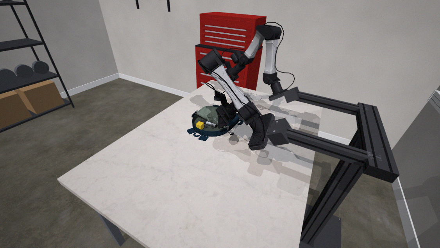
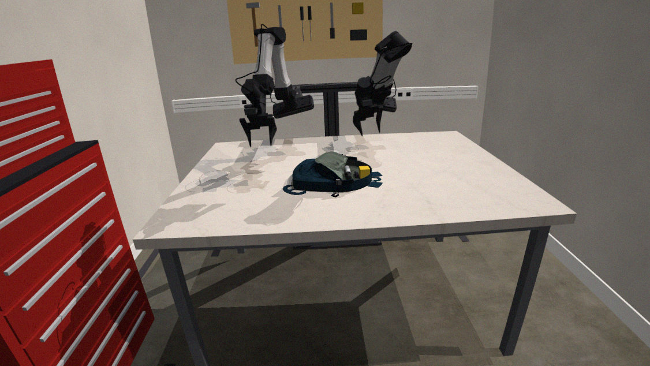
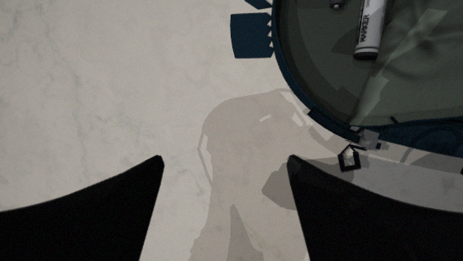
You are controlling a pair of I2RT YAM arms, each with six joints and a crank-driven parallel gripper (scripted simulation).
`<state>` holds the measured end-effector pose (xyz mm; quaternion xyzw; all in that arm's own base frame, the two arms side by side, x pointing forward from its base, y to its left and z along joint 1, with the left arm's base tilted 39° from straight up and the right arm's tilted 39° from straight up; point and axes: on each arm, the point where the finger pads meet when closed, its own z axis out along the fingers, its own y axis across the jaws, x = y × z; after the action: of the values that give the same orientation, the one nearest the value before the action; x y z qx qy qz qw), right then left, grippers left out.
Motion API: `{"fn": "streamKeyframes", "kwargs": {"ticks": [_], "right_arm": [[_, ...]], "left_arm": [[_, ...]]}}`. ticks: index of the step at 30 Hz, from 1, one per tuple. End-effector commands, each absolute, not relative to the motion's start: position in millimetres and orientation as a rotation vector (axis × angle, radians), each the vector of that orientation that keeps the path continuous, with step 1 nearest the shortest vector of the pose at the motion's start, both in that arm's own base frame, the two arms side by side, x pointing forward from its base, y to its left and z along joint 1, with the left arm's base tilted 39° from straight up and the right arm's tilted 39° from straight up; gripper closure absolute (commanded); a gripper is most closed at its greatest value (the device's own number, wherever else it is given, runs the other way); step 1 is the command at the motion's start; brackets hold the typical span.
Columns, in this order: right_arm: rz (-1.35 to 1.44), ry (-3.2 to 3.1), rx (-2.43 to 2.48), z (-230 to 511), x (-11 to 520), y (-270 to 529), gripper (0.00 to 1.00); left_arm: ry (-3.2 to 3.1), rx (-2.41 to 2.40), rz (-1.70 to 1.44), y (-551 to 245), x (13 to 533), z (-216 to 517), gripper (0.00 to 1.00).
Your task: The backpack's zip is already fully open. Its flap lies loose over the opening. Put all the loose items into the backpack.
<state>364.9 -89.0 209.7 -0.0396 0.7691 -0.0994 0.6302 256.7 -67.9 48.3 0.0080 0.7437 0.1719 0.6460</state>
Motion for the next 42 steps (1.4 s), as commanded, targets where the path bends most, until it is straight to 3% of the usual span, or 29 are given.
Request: {"fn": "streamKeyframes", "kwargs": {"ticks": [1,30,42], "right_arm": [[-0.230,1.743,-0.096,216.3,365.6,-87.8,0.10],[-0.230,1.743,-0.096,216.3,365.6,-87.8,0.10],[-0.230,1.743,-0.096,216.3,365.6,-87.8,0.10]], "left_arm": [[1.712,0.183,0.291,-55.9,262.2,58.5,0.10],[1.648,0.156,0.281,56.0,356.8,239.2,0.10],[1.589,0.138,0.325,55.9,356.6,250.2,0.10]]}}
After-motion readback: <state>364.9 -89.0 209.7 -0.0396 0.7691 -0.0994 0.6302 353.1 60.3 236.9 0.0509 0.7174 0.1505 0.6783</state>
